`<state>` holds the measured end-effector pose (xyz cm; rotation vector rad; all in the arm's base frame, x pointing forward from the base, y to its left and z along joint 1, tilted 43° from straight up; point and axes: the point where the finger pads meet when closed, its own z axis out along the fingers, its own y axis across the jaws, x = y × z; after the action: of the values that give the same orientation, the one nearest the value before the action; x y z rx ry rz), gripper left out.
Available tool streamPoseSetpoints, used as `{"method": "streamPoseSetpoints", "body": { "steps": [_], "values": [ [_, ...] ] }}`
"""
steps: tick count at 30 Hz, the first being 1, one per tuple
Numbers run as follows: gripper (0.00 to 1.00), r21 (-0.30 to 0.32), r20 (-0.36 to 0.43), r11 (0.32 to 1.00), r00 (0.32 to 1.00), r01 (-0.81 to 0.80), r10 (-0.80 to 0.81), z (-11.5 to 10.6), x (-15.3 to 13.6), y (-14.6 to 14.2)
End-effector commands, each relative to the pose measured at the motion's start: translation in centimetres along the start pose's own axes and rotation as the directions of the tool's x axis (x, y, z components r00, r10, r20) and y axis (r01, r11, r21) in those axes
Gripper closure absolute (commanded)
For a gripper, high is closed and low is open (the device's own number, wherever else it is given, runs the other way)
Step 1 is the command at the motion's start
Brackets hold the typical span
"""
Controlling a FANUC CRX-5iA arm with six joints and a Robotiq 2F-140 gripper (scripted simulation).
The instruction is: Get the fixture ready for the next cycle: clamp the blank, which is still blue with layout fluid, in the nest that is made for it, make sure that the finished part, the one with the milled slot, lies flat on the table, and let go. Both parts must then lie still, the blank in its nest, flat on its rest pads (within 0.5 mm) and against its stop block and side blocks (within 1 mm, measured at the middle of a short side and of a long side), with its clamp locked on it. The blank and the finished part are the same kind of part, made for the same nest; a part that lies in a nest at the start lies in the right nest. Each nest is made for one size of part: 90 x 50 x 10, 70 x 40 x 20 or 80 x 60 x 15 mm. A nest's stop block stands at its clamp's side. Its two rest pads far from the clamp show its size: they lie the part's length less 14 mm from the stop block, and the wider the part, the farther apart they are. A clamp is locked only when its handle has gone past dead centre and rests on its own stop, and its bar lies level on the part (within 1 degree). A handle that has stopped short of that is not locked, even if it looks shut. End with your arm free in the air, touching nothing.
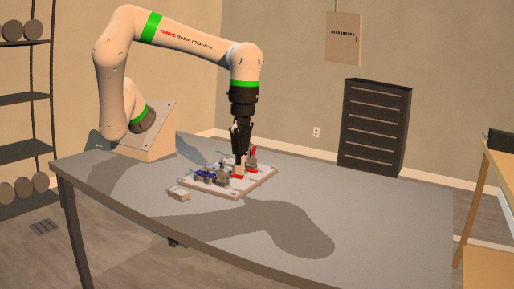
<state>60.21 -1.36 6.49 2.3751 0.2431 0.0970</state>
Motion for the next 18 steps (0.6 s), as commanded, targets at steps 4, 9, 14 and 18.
{"method": "streamPoseSetpoints", "body": {
  "steps": [4, 9, 14, 18],
  "values": [
    [1.0, 0.0, 0.0, 1.0, 1.0, 0.0, 0.0, 0.13, 0.02, -0.01],
    [1.0, 0.0, 0.0, 1.0, 1.0, 0.0, 0.0, 0.14, 0.02, -0.01],
    [1.0, 0.0, 0.0, 1.0, 1.0, 0.0, 0.0, 0.14, 0.02, -0.01],
    [1.0, 0.0, 0.0, 1.0, 1.0, 0.0, 0.0, 0.19, 0.02, -0.01]
  ]
}}
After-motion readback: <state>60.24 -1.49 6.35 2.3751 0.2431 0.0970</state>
